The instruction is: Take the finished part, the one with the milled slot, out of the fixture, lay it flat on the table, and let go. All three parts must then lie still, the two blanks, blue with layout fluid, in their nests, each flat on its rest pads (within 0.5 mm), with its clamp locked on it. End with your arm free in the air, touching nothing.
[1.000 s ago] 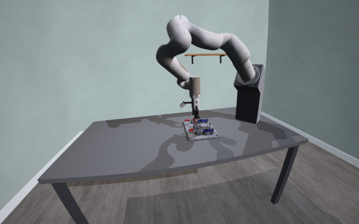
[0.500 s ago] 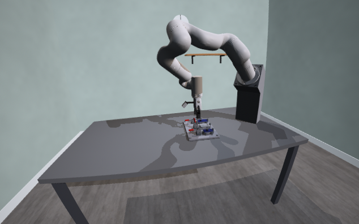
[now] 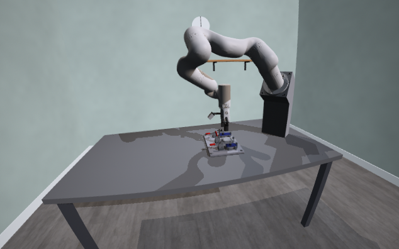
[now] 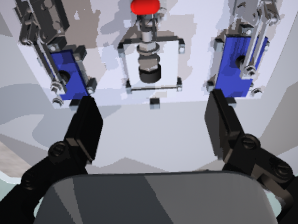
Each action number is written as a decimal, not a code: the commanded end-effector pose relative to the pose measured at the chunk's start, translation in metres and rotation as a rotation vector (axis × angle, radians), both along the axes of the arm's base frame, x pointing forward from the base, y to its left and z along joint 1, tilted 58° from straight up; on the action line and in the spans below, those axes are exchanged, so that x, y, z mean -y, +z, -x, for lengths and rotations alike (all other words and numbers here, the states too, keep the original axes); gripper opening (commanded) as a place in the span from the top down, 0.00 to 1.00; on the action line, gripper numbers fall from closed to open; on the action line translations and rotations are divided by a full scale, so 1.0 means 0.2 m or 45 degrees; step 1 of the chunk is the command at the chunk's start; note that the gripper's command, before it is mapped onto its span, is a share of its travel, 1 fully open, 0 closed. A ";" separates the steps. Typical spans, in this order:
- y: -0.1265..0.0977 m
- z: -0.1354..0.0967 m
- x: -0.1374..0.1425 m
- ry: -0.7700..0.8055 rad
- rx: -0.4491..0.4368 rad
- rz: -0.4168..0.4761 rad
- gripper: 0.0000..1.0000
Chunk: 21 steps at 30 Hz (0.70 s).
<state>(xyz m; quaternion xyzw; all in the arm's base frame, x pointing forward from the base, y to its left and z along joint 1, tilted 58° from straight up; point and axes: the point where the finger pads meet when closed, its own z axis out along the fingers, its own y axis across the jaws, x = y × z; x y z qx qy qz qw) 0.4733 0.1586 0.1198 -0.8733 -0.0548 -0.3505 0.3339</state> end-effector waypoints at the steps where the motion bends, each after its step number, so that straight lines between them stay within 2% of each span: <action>1: -0.04 0.05 -0.01 -0.001 0.001 0.000 0.00; 7: -0.07 0.08 -0.02 -0.001 0.001 -0.001 0.00; 21: -0.08 0.09 -0.02 -0.001 0.001 0.000 0.00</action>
